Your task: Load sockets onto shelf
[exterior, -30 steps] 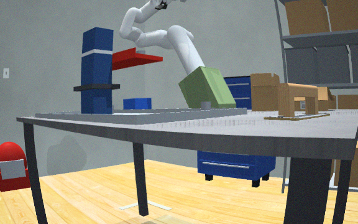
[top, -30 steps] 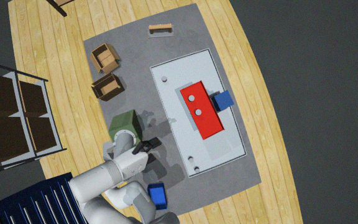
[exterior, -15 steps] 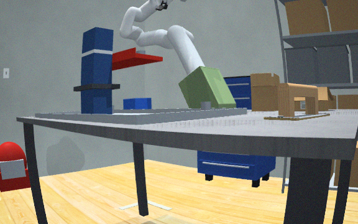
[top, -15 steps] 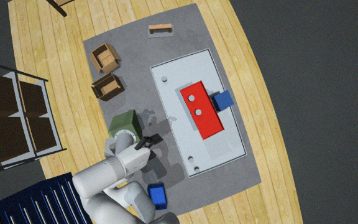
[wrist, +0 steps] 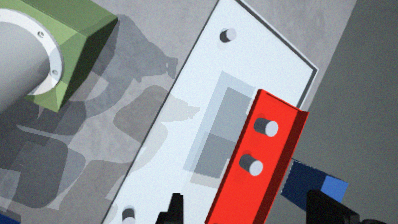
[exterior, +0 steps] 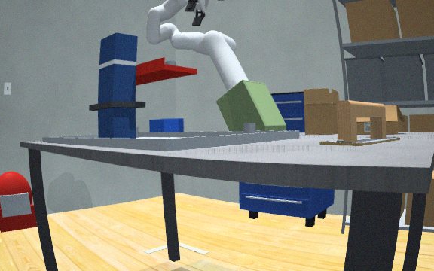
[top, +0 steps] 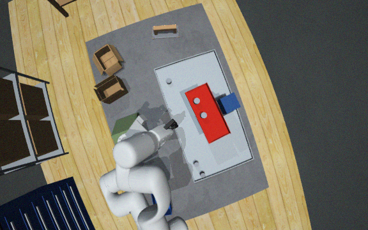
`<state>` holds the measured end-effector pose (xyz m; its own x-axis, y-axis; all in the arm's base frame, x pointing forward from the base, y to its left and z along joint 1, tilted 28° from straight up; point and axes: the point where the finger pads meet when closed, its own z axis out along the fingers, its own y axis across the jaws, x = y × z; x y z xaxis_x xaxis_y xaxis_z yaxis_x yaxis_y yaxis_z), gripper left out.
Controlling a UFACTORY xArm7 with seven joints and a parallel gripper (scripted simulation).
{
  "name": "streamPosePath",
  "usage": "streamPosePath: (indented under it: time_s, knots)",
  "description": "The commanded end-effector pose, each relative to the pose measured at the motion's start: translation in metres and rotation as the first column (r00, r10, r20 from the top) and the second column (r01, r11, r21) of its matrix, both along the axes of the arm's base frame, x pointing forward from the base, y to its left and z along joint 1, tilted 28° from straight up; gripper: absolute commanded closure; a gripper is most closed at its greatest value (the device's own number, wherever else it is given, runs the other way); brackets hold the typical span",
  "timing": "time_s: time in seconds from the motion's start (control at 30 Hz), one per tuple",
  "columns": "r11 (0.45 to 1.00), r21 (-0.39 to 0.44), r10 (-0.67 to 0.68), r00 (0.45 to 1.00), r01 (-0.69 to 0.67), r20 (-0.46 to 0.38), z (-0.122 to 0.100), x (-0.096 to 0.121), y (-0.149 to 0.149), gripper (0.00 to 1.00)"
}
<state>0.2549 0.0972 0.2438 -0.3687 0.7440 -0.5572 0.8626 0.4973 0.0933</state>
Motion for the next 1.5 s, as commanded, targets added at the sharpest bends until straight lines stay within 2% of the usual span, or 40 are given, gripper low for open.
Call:
streamPosePath:
  time_s: [0.0, 0.03, 0.07, 0.13, 0.17, 0.2, 0.23, 0.43, 1.47]
  knots:
    - [0.984, 0.018, -0.173, 0.980, 0.175, -0.100, -0.046, 0.026, -0.010, 0.00]
    - [0.984, 0.018, -0.173, 0.980, 0.175, -0.100, -0.046, 0.026, -0.010, 0.00]
    - [0.968, 0.021, -0.247, 0.961, 0.251, -0.124, -0.060, 0.032, -0.020, 0.00]
    - [0.968, 0.021, -0.247, 0.961, 0.251, -0.124, -0.060, 0.032, -0.020, 0.00]
    - [0.947, 0.022, -0.314, 0.939, 0.320, -0.142, -0.073, 0.037, -0.030, 0.00]
    - [0.947, 0.022, -0.314, 0.939, 0.320, -0.142, -0.073, 0.037, -0.030, 0.00]
    - [0.925, 0.022, -0.372, 0.916, 0.379, -0.154, -0.083, 0.041, -0.040, 0.00]
    - [0.867, 0.020, -0.488, 0.856, 0.498, -0.169, -0.103, 0.049, -0.063, 0.00]
    - [0.863, 0.020, -0.495, 0.853, 0.505, -0.169, -0.104, 0.050, -0.064, 0.00]
